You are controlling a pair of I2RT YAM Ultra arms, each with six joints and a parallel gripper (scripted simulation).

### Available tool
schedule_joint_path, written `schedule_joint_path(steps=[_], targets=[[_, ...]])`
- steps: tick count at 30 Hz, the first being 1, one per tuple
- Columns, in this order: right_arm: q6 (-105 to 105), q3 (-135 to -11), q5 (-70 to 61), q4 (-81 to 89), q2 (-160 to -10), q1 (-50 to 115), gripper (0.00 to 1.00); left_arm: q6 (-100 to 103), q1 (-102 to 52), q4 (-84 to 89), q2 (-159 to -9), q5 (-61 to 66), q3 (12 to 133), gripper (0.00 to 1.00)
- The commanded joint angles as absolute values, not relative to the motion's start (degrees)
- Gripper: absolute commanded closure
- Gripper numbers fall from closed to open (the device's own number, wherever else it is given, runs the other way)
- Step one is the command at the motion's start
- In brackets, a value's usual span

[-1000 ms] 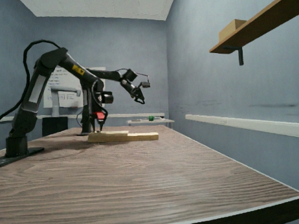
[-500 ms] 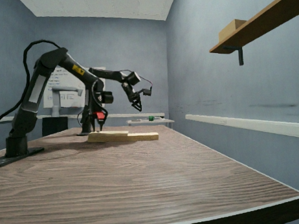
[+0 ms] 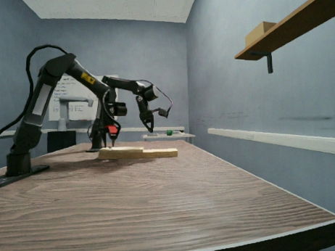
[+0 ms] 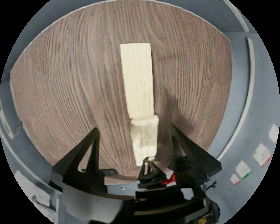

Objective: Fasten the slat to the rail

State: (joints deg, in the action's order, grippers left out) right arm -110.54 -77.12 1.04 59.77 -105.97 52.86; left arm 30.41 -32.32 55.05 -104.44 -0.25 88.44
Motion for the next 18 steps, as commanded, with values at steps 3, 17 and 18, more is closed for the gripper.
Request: schedule_joint_path(steps=[3, 17, 18], targets=[[-110.55, -77.37, 1.03, 59.77, -105.62, 52.86, 0.66, 33.49, -34.58, 60.36, -106.93, 0.13, 92.49, 0.0], [-110.55, -77.37, 1.03, 59.77, -105.62, 52.86, 0.66, 39.51, -40.74, 71.34, -115.38, 0.2, 98.43, 0.0], [-110.55, -77.37, 1.03, 59.77, -105.62, 52.86, 0.66, 39.84, -41.09, 71.94, -115.84, 0.14, 98.73, 0.0]])
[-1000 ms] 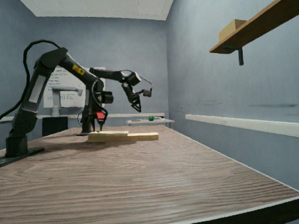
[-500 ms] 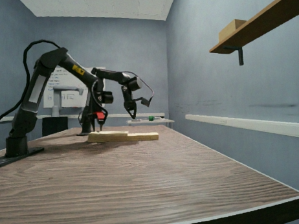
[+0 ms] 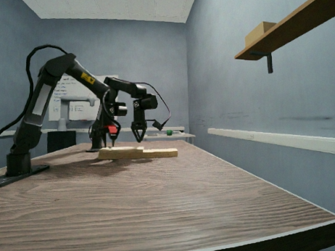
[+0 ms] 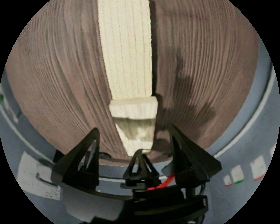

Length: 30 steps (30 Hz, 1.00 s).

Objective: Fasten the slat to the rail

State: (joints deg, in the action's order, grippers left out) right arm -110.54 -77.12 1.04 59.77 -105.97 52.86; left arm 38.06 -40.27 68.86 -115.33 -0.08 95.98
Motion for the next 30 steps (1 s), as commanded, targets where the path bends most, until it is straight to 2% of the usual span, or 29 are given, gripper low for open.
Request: schedule_joint_path(steps=[1, 30], targets=[[-110.55, -77.37, 1.03, 59.77, -105.62, 52.86, 0.66, 40.05, -41.29, 72.35, -116.16, 0.17, 98.96, 0.0], [-110.55, -77.37, 1.03, 59.77, -105.62, 52.86, 0.66, 39.73, -41.01, 71.72, -116.02, -0.01, 98.46, 0.0]])
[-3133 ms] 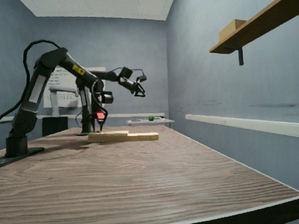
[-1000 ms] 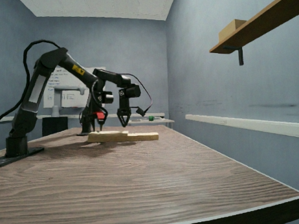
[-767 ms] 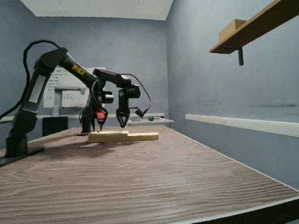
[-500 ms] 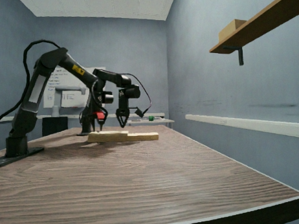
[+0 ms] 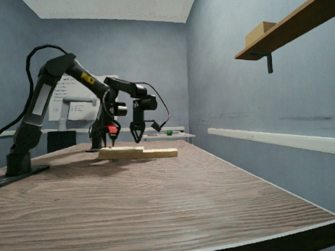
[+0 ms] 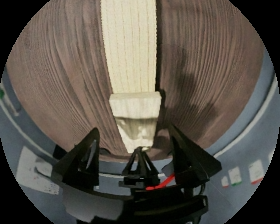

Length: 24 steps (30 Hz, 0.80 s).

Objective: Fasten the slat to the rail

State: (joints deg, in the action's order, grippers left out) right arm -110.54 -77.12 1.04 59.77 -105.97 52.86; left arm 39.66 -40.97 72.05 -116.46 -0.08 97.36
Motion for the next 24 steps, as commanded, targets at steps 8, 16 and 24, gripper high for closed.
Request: schedule_joint_path(steps=[8, 16, 24], targets=[[-110.55, -77.37, 1.03, 59.77, -105.62, 52.86, 0.66, 39.73, -41.01, 70.91, -116.19, -0.01, 97.82, 0.0], [-110.55, -77.37, 1.03, 59.77, -105.62, 52.86, 0.66, 39.73, -41.01, 69.82, -116.41, -0.01, 96.93, 0.0], [-110.55, -77.37, 1.03, 59.77, -105.62, 52.86, 0.66, 39.73, -41.01, 68.99, -116.56, -0.01, 96.26, 0.0]])
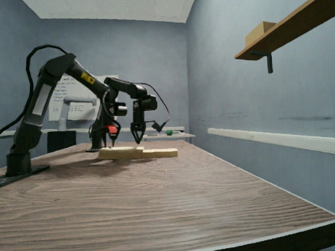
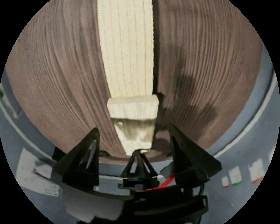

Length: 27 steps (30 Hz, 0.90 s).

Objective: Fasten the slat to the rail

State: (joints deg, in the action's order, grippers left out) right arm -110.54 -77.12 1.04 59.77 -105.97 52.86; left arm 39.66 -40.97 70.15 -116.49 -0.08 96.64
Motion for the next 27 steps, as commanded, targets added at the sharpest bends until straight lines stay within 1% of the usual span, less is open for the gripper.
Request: schedule_joint_path(steps=[1, 27], targets=[[-110.55, -77.37, 1.03, 59.77, -105.62, 52.86, 0.66, 39.73, -41.01, 68.85, -116.58, -0.01, 96.14, 0.0], [-110.55, -77.37, 1.03, 59.77, -105.62, 52.86, 0.66, 39.73, -41.01, 65.51, -117.19, -0.01, 93.42, 0.0]])
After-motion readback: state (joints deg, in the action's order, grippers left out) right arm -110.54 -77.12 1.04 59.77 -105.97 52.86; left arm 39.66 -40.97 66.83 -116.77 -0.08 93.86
